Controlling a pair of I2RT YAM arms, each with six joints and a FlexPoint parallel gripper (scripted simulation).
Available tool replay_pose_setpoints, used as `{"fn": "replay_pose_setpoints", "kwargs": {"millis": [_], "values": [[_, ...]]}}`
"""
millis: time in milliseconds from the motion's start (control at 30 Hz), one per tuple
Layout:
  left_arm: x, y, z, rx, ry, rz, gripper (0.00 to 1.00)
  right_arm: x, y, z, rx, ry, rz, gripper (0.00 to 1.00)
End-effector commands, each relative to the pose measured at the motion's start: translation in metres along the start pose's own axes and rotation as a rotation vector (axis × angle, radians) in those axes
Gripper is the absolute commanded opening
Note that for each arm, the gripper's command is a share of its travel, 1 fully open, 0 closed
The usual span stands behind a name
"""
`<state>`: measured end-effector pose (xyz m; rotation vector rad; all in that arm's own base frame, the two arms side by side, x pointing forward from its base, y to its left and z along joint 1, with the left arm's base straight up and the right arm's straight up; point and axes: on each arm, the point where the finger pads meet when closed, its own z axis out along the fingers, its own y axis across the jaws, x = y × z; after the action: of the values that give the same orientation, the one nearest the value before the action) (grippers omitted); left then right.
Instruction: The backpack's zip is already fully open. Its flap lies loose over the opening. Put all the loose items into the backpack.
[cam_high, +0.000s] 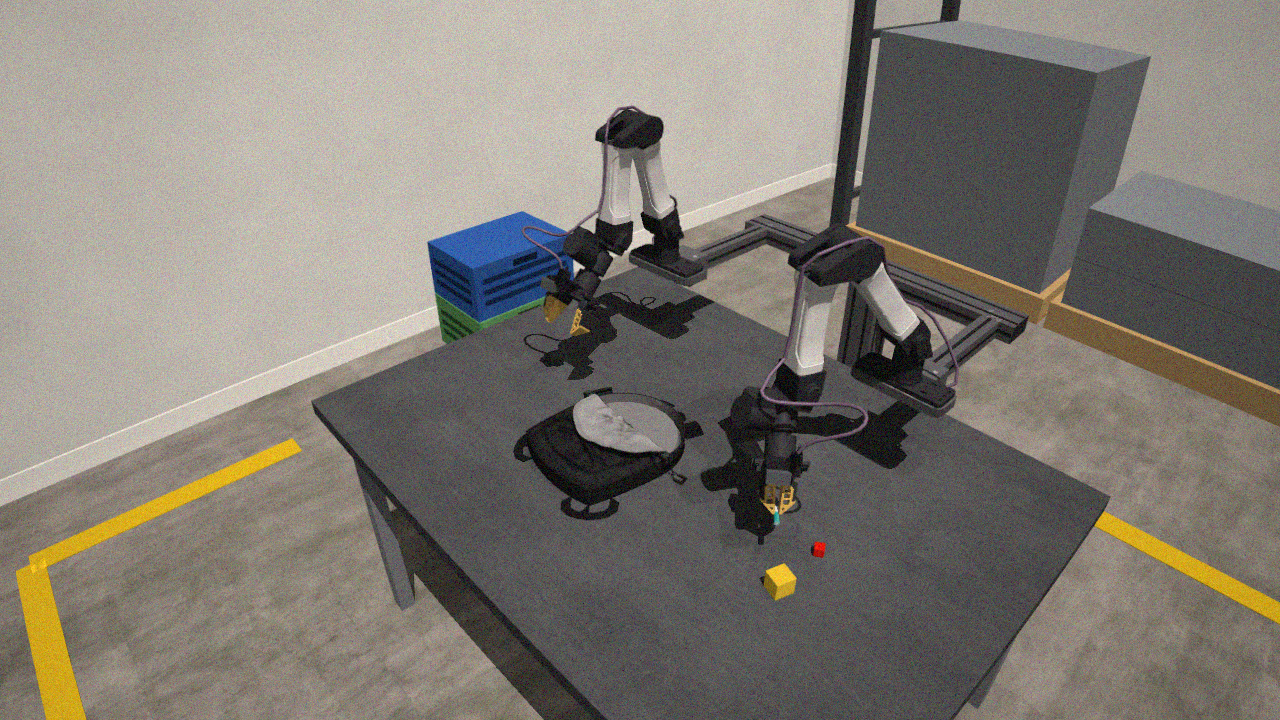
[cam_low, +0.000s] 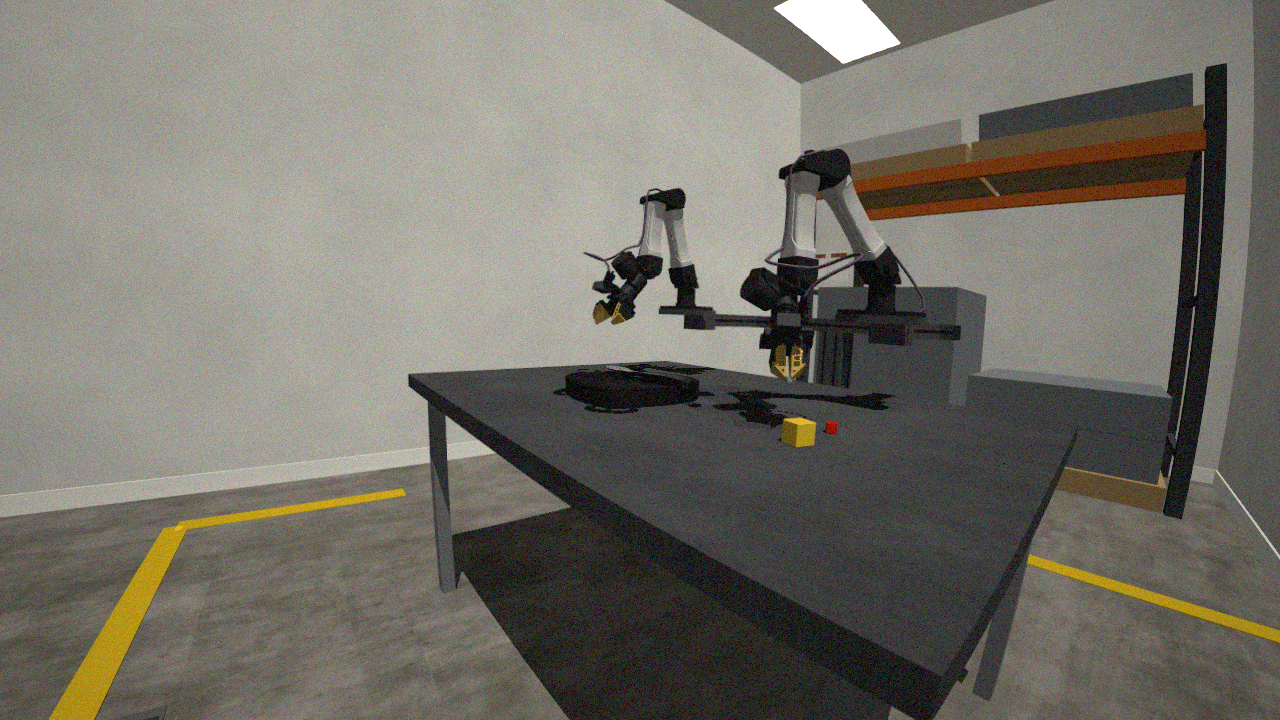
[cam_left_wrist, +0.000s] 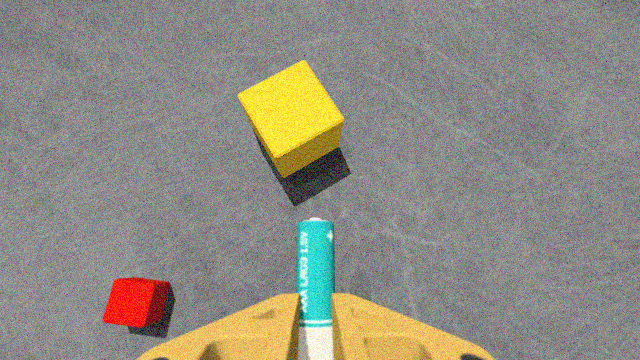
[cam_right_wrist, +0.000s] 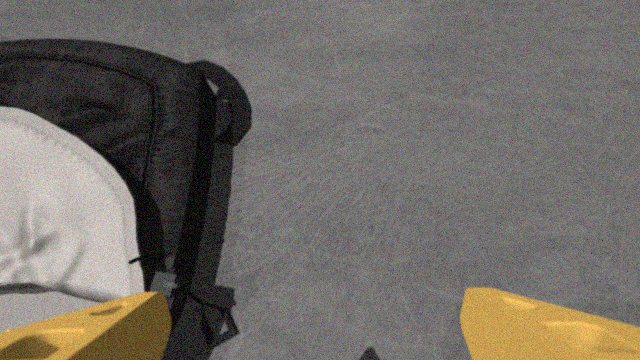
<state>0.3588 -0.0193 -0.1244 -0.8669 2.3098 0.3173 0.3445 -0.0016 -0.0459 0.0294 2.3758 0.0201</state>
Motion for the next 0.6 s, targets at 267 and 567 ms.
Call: {"fn": "replay_pose_setpoints", "kwargs": {"millis": [267, 567], "values": [[-0.014, -0.004, -0.032, 0.012, -0.009, 0.013, 0.03, -0.012, -0.002, -0.001, -0.002, -0.034, 0.0, 0.9], [0.042, -0.058, -0.084, 0.176, -0.015, 0.17, 0.03, -0.012, -0.002, -0.001, -0.002, -0.034, 0.0, 0.9]]}}
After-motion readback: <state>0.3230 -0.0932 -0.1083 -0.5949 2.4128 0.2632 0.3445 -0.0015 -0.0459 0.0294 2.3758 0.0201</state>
